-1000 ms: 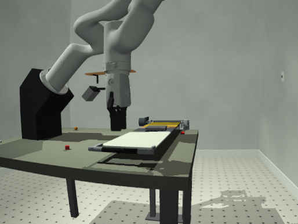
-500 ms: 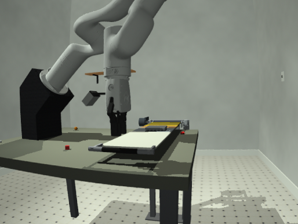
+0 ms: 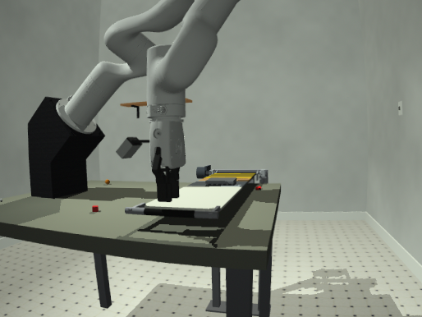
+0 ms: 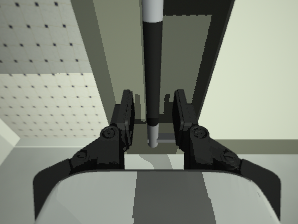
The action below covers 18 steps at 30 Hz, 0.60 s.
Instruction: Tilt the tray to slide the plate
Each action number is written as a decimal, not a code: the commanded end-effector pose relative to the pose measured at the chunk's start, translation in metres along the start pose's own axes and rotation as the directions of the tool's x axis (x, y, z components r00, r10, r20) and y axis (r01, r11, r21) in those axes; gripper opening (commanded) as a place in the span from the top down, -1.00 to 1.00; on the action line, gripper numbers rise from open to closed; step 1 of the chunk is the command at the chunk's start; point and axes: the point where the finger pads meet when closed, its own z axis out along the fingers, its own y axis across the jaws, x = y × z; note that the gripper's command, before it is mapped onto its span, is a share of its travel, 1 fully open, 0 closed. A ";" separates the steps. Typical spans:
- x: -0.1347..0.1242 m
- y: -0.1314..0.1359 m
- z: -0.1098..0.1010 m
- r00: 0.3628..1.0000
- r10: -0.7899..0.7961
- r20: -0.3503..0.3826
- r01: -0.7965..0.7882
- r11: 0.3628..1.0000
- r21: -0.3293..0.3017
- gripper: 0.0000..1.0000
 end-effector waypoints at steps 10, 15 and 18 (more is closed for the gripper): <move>0.000 0.000 0.009 1.000 0.000 0.001 0.000 1.000 0.001 0.19; 0.000 0.000 0.011 1.000 0.000 0.001 0.000 1.000 0.001 0.19; 0.000 0.000 0.011 1.000 0.000 0.001 0.000 1.000 0.001 0.19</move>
